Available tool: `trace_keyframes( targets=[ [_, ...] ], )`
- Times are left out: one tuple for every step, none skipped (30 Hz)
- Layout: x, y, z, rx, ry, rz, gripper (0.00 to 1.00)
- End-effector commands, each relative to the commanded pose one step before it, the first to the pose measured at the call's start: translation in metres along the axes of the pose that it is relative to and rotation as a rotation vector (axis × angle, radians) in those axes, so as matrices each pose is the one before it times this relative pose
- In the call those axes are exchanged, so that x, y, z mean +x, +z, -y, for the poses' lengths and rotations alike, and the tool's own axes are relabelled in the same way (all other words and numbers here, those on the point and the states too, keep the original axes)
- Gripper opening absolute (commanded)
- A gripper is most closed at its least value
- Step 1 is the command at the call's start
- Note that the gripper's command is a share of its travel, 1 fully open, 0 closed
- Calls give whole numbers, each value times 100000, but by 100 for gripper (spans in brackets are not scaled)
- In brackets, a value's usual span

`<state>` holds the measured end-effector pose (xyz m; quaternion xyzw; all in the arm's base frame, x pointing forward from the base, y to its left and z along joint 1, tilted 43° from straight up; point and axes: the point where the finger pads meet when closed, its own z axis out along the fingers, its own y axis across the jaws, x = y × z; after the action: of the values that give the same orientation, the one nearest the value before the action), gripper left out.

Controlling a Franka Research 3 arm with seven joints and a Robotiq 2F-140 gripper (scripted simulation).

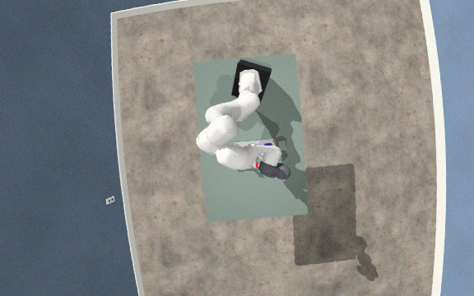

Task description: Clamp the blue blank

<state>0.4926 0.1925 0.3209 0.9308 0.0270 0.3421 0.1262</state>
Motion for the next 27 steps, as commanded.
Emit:
trace_keyframes(
  targets=[
    [-22, 446, 32, 20, -240, 187, 0],
    [0, 0, 0, 0, 0, 0, 0],
    [40, 93, 0, 0, 0, 0, 0],
    [39, 89, 0, 0, 0, 1, 0],
    [35, 80, 0, 0, 0, 0, 0],
    [28, 65, 0, 0, 0, 0, 0],
    [21, 48, 0, 0, 0, 0, 0],
    [12, 29, 0, 0, 0, 0, 0],
    [5, 12, 0, 0, 0, 0, 0],
    [1, 2, 0, 0, 0, 0, 0],
    [0, 0, 0, 0, 0, 0, 0],
    [0, 0, 0, 0, 0, 0, 0],
    [0, 0, 0, 0, 0, 0, 0],
    [0, 0, 0, 0, 0, 0, 0],
    [0, 0, 0, 0, 0, 0, 0],
    [0, 0, 0, 0, 0, 0, 0],
    [0, 0, 0, 0, 0, 0, 0],
    [0, 0, 0, 0, 0, 0, 0],
    [0, 0, 0, 0, 0, 0, 0],
    [0, 0, 0, 0, 0, 0, 0],
    [0, 0, 0, 0, 0, 0, 0],
    [0, 0, 0, 0, 0, 0, 28],
    [0, 0, 0, 0, 0, 0, 28],
    [0, 0, 0, 0, 0, 0, 28],
    [0, 0, 0, 0, 0, 0, 28],
    [0, 0, 0, 0, 0, 0, 28],
    [0, 0, 0, 0, 0, 0, 28]
  ],
)
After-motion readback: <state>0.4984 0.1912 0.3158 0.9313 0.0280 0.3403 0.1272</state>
